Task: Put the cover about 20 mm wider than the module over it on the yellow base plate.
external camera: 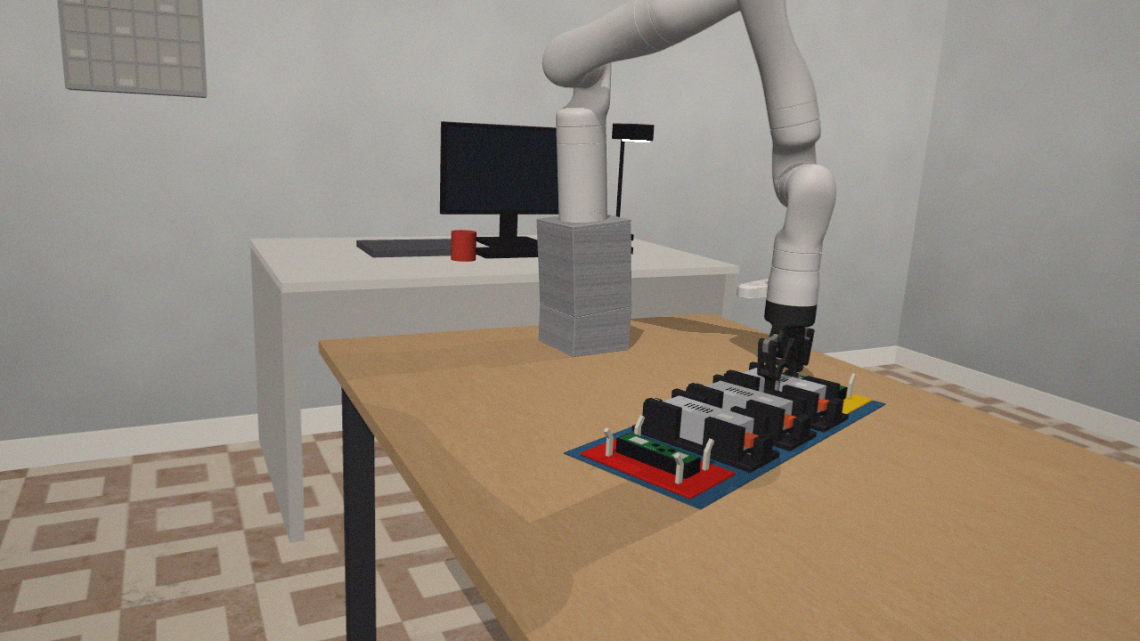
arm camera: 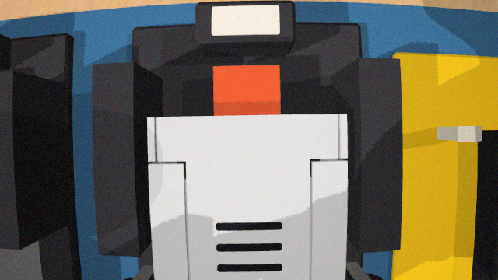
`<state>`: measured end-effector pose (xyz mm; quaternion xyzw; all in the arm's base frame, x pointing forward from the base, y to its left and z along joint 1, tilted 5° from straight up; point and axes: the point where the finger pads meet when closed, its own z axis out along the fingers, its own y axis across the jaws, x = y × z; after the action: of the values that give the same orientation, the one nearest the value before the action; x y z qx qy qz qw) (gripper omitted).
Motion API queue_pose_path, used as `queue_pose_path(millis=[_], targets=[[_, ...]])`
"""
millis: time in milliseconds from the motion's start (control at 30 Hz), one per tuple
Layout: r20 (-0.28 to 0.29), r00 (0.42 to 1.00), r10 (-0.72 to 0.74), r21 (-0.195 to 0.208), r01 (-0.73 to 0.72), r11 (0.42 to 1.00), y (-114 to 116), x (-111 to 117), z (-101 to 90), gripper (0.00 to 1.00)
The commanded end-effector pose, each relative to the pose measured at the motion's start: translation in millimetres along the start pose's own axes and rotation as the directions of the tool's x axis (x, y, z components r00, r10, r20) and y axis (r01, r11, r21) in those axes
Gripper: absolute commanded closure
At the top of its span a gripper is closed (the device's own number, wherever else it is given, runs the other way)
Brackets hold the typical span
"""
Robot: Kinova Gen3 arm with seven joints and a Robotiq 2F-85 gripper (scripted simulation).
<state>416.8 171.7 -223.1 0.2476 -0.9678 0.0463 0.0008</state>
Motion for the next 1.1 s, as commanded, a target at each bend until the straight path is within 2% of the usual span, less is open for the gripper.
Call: queue_pose_path(millis=[0, 300, 333, 1067], targets=[[0.002, 1.000, 0.000, 0.000, 0.000, 1.000, 0.0, -0.9, -0.8, 0.30], [0.002, 1.000, 0.000, 0.000, 0.000, 1.000, 0.0, -0.9, -0.8, 0.30], [0.002, 1.000, 0.000, 0.000, 0.000, 1.000, 0.0, -0.9, -0.8, 1.00], [0.002, 1.000, 0.000, 0.000, 0.000, 1.000, 0.0, -0.9, -0.8, 1.00]])
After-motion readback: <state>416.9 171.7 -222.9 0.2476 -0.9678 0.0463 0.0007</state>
